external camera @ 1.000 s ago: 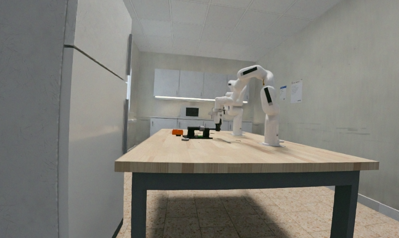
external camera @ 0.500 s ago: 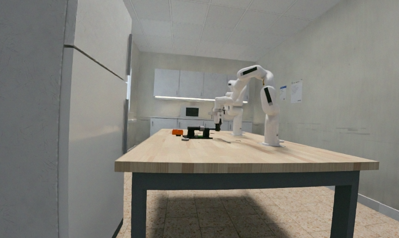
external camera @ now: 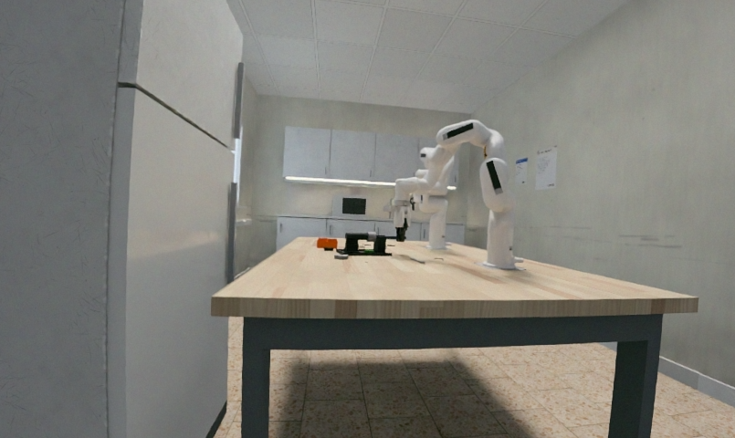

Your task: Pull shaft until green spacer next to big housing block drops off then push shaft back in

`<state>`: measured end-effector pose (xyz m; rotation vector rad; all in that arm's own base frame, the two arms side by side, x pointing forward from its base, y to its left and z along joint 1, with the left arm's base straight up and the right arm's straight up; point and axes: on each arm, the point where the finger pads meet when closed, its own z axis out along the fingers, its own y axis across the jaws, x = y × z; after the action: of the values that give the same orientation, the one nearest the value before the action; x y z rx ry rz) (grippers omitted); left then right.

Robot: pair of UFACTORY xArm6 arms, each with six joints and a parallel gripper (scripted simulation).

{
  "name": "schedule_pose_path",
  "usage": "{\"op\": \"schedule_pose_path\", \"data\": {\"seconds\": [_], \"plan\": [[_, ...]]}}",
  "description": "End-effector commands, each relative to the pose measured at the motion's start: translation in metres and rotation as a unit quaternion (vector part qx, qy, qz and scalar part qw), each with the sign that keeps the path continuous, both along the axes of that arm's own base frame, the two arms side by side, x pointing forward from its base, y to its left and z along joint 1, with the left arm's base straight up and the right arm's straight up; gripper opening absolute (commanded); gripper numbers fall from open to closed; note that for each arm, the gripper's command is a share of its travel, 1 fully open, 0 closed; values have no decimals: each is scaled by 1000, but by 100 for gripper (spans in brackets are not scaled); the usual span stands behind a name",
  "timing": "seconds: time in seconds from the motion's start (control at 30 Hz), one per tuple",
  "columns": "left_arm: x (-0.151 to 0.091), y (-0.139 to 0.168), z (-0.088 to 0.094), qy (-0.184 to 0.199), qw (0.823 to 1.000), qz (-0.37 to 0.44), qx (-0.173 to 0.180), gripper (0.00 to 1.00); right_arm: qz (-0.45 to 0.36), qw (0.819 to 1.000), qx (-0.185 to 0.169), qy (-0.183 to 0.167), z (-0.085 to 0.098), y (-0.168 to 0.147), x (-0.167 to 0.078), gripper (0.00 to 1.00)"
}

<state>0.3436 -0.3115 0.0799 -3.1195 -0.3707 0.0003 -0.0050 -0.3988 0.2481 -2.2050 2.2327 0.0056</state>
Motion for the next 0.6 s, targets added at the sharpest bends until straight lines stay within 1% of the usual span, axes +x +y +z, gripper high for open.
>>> {"op": "schedule_pose_path", "data": {"seconds": [0.0, 0.57], "plan": [[2, -1, 1, -1, 1000, 0, -1, 0, 0, 1000, -3, 0, 2, -1, 0, 100], [3, 0, 1, -1, 1000, 0, -1, 0, 0, 1000, -3, 0, 2, -1, 0, 100]]}}
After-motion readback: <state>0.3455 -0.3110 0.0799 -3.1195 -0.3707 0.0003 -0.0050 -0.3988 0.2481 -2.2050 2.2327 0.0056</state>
